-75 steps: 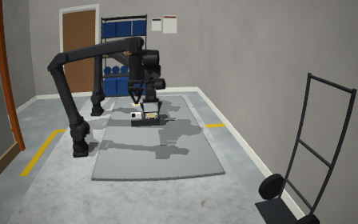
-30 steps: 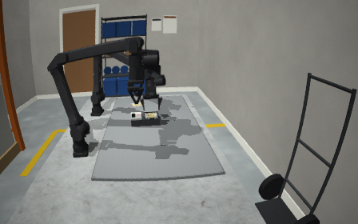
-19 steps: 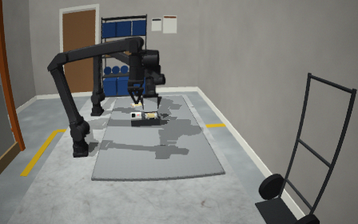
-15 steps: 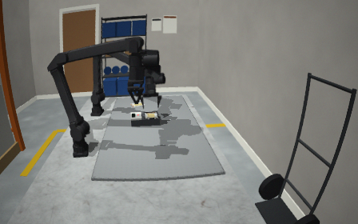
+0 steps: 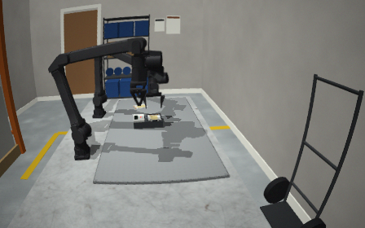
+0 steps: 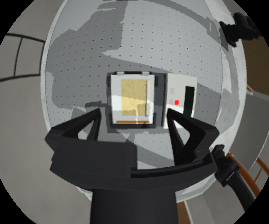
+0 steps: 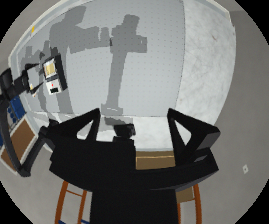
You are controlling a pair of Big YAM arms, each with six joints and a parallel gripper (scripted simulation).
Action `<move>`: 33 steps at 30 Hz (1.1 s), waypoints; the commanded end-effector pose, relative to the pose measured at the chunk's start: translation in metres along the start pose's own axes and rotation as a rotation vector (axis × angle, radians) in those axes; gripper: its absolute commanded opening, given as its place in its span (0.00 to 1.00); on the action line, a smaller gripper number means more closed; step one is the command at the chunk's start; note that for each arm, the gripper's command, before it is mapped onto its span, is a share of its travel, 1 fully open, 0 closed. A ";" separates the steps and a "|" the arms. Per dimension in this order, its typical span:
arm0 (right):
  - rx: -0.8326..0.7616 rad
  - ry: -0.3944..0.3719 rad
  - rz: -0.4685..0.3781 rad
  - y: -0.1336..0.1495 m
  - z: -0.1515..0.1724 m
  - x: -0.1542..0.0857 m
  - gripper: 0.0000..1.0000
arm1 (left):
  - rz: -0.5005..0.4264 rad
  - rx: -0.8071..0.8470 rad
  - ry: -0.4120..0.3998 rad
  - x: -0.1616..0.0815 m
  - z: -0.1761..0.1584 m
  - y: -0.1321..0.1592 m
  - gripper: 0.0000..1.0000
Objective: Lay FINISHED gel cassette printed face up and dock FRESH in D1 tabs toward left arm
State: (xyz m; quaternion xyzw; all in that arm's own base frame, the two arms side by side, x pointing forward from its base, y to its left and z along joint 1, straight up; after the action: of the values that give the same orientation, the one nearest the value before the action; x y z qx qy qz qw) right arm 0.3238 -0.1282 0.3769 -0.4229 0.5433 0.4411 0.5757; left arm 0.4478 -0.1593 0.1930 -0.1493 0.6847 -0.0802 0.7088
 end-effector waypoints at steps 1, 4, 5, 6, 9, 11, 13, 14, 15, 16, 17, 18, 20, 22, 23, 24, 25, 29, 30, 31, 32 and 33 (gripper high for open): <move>-0.007 0.000 -0.019 -0.009 -0.001 -0.018 1.00 | -0.027 0.020 -0.060 -0.029 0.018 -0.011 0.98; -0.007 0.000 -0.019 -0.009 -0.001 -0.018 1.00 | -0.027 0.020 -0.060 -0.029 0.018 -0.011 0.98; -0.007 0.000 -0.019 -0.009 -0.001 -0.018 1.00 | -0.027 0.020 -0.060 -0.029 0.018 -0.011 0.98; -0.007 0.000 -0.019 -0.009 -0.001 -0.018 1.00 | -0.027 0.020 -0.060 -0.029 0.018 -0.011 0.98; -0.007 0.000 -0.019 -0.009 -0.001 -0.018 1.00 | 0.002 -0.075 -0.049 -0.041 0.023 -0.004 0.98; -0.007 0.000 -0.019 -0.009 -0.001 -0.018 1.00 | 0.022 -0.139 -0.041 -0.048 0.026 0.001 0.98; -0.007 0.000 -0.019 -0.009 -0.001 -0.018 1.00 | 0.023 -0.143 -0.041 -0.055 0.028 0.007 0.98; -0.007 0.000 -0.019 -0.009 -0.001 -0.018 1.00 | 0.030 -0.175 -0.045 -0.059 0.028 0.010 0.98; -0.007 0.000 -0.019 -0.009 -0.001 -0.018 1.00 | 0.037 -0.208 -0.050 -0.062 0.029 0.013 0.98; -0.007 0.000 -0.019 -0.009 -0.001 -0.018 1.00 | 0.037 -0.208 -0.050 -0.062 0.029 0.013 0.98; -0.007 0.000 -0.019 -0.009 -0.001 -0.018 1.00 | 0.037 -0.208 -0.050 -0.062 0.029 0.013 0.98; -0.007 0.000 -0.019 -0.009 -0.001 -0.018 1.00 | 0.044 -0.240 -0.054 -0.066 0.029 0.016 0.98; -0.007 0.000 -0.019 -0.009 -0.001 -0.018 1.00 | 0.055 -0.294 -0.062 -0.073 0.030 0.022 0.98; -0.007 0.000 -0.019 -0.009 -0.001 -0.018 1.00 | 0.067 -0.358 -0.071 -0.080 0.030 0.028 0.98; -0.007 0.000 -0.019 -0.009 -0.001 -0.018 1.00 | 0.074 -0.391 -0.076 -0.083 0.031 0.031 0.98; -0.007 0.000 -0.019 -0.009 -0.001 -0.018 1.00 | 0.080 -0.423 -0.081 -0.086 0.031 0.034 0.98; -0.007 0.000 -0.019 -0.009 -0.001 -0.018 1.00 | 0.084 -0.444 -0.084 -0.090 0.031 0.037 0.98; -0.007 0.000 -0.019 -0.009 -0.001 -0.018 1.00 | 0.084 -0.444 -0.084 -0.104 0.032 0.052 0.98; -0.007 0.000 -0.019 -0.009 -0.001 -0.018 1.00 | 0.084 -0.444 -0.084 -0.107 0.032 0.055 0.98; -0.007 0.000 -0.019 -0.009 -0.001 -0.018 1.00 | 0.090 -0.477 -0.089 -0.111 0.032 0.058 0.98; -0.007 0.000 -0.019 -0.009 -0.001 -0.018 1.00 | 0.097 -0.509 -0.094 -0.114 0.032 0.061 0.98; -0.007 0.000 -0.019 -0.009 -0.001 -0.018 1.00 | 0.097 -0.509 -0.094 -0.114 0.032 0.061 0.98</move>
State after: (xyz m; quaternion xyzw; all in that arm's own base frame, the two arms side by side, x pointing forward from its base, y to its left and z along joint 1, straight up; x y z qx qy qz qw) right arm 0.3238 -0.1282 0.3769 -0.4229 0.5433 0.4411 0.5757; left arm 0.4555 -0.0690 0.2485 -0.2698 0.6812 0.1248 0.6691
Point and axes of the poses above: on each arm, the point where the finger pads meet when closed, its own x axis out along the fingers, its own z axis across the jaws, y = z × x, the point moved 7 cm from there along -x, back along the fingers, and after that the axes turned 5 degrees about x, right-handed, at the moved point
